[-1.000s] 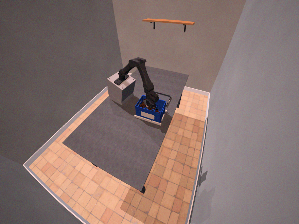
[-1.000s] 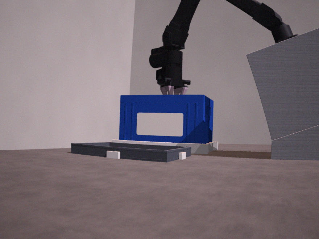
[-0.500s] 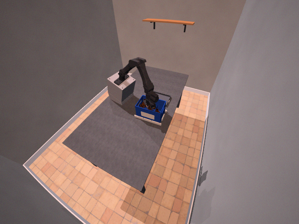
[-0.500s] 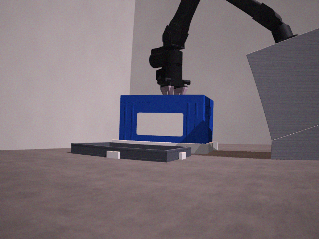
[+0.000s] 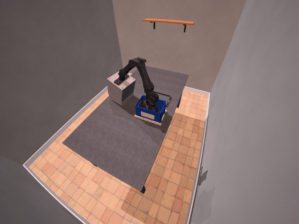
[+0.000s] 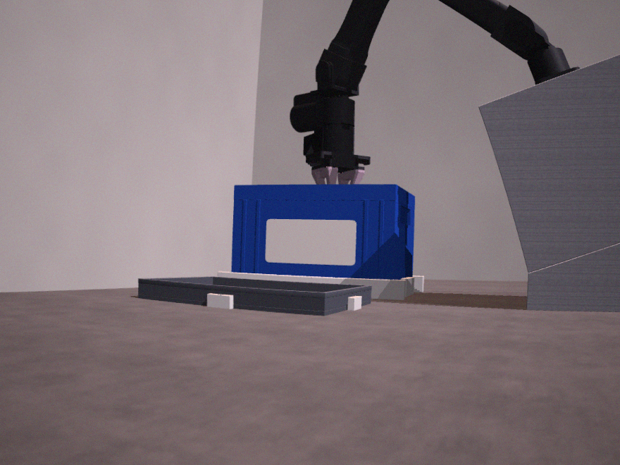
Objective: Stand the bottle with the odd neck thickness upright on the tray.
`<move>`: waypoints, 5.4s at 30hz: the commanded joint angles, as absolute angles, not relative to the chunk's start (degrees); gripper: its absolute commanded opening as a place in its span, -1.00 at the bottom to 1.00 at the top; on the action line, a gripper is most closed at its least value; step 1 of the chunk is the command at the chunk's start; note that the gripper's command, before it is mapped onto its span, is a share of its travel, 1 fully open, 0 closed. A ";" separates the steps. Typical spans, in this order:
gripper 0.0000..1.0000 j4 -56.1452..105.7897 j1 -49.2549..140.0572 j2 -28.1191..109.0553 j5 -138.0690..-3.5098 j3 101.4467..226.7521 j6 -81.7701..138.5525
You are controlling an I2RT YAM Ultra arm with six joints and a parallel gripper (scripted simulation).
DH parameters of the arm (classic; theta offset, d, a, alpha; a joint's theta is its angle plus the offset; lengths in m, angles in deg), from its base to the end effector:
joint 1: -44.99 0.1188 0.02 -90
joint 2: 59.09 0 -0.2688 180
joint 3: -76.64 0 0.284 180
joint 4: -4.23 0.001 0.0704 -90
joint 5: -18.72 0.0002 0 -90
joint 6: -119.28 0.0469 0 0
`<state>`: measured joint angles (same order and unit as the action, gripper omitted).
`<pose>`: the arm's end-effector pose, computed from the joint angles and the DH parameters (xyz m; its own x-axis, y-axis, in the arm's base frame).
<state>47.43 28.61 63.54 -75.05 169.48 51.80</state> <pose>0.4286 -0.1217 0.0919 -0.7468 0.6178 -0.2461 0.5943 0.7861 0.1701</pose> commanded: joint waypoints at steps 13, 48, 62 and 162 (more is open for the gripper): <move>-1.00 46.48 29.00 62.89 -74.58 169.36 51.88; 0.21 46.55 29.00 62.89 -74.58 169.35 51.87; 0.21 48.53 28.84 61.39 -74.61 169.16 51.75; -1.00 59.02 32.96 49.33 -73.72 168.17 55.61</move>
<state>59.99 28.82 52.55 -74.59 170.44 52.28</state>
